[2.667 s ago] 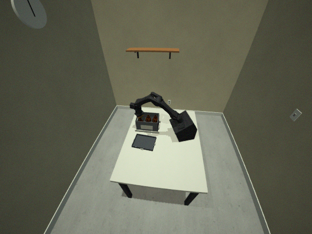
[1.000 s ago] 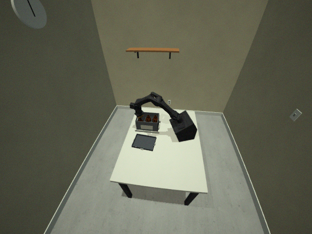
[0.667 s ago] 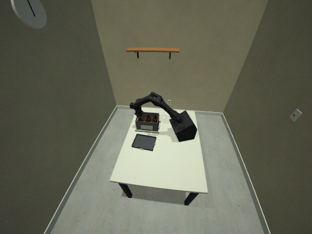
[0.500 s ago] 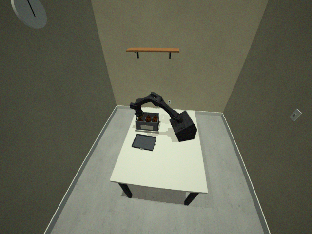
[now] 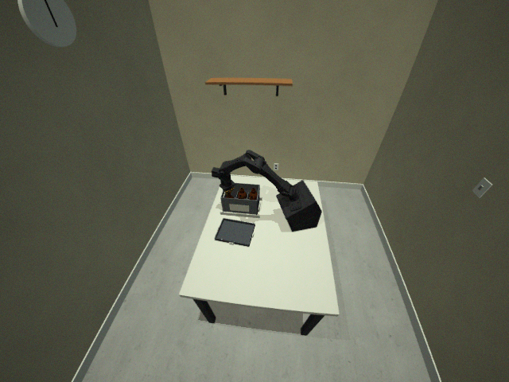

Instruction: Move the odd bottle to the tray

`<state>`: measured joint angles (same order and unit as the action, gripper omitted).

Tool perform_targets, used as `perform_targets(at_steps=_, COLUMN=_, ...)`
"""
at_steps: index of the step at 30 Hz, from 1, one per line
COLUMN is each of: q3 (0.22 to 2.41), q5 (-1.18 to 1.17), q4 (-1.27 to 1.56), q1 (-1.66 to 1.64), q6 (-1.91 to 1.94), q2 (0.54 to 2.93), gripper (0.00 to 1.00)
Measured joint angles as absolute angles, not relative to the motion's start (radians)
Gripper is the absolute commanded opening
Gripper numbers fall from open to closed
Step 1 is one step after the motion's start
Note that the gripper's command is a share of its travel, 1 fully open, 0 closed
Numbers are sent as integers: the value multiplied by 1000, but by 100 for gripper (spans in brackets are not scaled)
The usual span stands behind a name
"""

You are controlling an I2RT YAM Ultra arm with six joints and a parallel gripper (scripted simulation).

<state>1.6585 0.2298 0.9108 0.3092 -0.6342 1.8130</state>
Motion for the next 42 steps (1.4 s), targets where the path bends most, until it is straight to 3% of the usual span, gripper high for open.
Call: perform_targets(at_steps=42, q3=1677, q5=231, q4=932, q1=309, q6=-632, q2=1813, gripper=0)
